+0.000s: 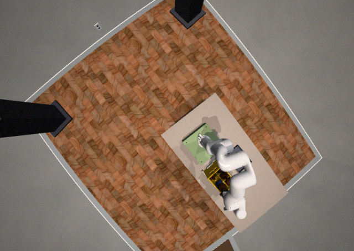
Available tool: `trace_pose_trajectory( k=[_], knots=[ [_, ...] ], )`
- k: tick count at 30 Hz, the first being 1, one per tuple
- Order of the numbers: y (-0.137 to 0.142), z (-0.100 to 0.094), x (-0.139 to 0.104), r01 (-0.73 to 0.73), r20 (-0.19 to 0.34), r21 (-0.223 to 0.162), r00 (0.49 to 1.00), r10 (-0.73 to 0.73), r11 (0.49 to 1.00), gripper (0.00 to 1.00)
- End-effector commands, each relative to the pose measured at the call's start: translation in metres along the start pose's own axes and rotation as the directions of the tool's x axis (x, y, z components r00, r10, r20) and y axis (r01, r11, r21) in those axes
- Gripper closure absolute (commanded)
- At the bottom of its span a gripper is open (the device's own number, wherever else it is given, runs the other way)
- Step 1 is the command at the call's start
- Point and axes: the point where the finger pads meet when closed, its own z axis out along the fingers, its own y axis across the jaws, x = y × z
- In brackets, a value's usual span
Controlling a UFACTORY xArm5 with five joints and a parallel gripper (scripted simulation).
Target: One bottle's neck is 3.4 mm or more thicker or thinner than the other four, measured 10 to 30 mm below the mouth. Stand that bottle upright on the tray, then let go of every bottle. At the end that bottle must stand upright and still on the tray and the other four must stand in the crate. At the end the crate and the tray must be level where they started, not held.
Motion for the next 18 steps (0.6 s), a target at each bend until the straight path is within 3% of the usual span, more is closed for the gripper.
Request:
trace_pose_trajectory(
  k=[1,18],
  knots=[
    [0.000,-0.004,0.001,0.000,-0.004,0.002,1.000,0.000,1.000,1.00],
    [0.000,-0.021,0.001,0.000,-0.004,0.002,1.000,0.000,1.000,1.00]
  ],
)
